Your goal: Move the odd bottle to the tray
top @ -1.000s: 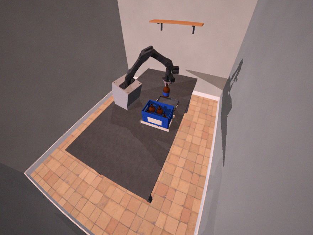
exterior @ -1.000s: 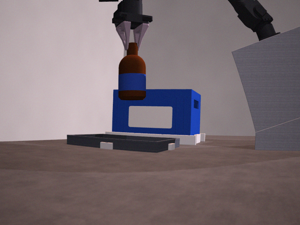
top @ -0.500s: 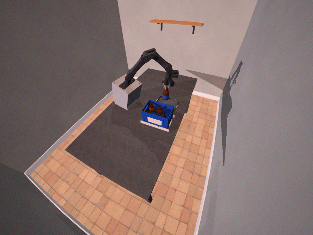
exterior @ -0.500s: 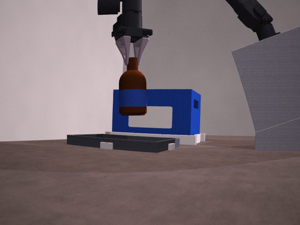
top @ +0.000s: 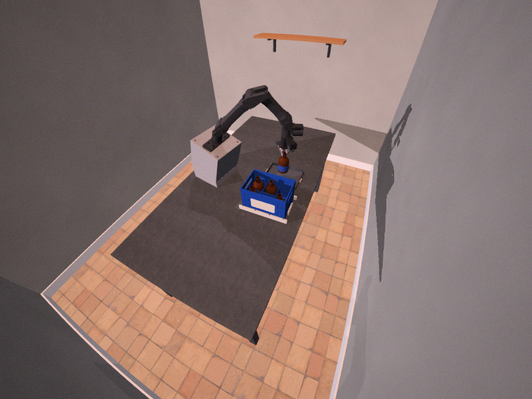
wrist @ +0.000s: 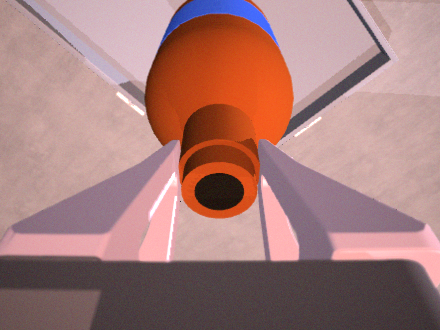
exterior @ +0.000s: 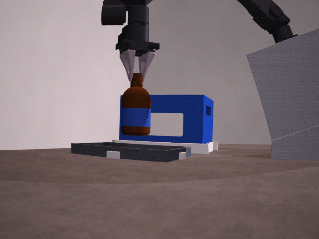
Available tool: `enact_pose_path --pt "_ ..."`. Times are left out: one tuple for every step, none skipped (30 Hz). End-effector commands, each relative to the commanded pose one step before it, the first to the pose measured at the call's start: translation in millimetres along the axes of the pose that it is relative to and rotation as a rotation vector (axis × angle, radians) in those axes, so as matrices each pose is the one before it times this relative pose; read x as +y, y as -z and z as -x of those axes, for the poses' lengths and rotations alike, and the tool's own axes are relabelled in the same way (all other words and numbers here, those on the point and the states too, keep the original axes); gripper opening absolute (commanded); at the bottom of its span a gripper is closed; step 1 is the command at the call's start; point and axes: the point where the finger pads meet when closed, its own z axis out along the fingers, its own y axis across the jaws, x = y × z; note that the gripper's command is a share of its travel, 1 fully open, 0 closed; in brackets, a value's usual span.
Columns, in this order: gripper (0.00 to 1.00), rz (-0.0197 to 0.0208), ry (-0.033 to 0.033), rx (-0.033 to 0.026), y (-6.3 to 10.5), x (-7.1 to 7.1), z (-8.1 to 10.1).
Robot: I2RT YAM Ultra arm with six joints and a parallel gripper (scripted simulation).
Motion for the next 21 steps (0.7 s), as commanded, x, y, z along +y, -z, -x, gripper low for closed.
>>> enact_pose_path --pt "0.0 0.01093 0.0034 -0.00312 -8.41 0.77 0.19" --pt "0.0 0.03356 -0.00324 -0.01375 9.06 9.97 4.73" --pt "0.0 0.0217 -0.003 -0.00822 6.15 5.44 3.08" --pt "0.0 -0.00362 -0.00016 0.00168 -2.54 -1.55 -0.58" --pt "0.0 -0.00499 -0.00099 0.00177 -2.73 -2.2 -0.27" --pt "0.0 -0.00256 -0.00202 -0.00182 -2.76 -0.3 1.09" --pt "0.0 -0.02098 0.00182 0.00526 -9.46 -4.89 -2.07" --pt "0.0 0.0 0.0 0.0 0.0 0.0 0.0" --pt "0.0 0.0 0.0 0.0 0.0 0.0 0.0" --pt "0.0 0.01249 -0.00175 -0.00419 4.48 2.32 0.6" --pt "0.0 -0.00612 0.00323 0.00318 -3.32 -1.58 -1.79" --pt "0.0 -0.00408 0.00215 0.00213 -2.39 -1.22 -1.14" --pt "0.0 -0.00651 0.00083 0.00273 -3.29 -1.9 -0.93" --pt "0.0 -0.00307 -0.00077 0.00112 -1.78 -1.23 -0.07" --pt "0.0 0.00649 -0.00267 -0.00284 0.77 2.2 1.76" --pt "0.0 0.01119 -0.00325 -0.0048 1.96 4.01 2.67" --pt "0.0 0.0079 -0.00161 -0.00319 2.5 1.8 1.32" --pt "0.0 0.00473 -0.0009 -0.00191 1.6 0.85 0.68" --pt "0.0 -0.00058 0.00113 -0.00024 -0.49 -0.11 -0.49" --pt "0.0 -0.00506 0.00222 0.00248 -2.45 -1.05 -1.47" --pt "0.0 -0.00508 0.00209 0.00255 -2.42 -1.05 -1.44"
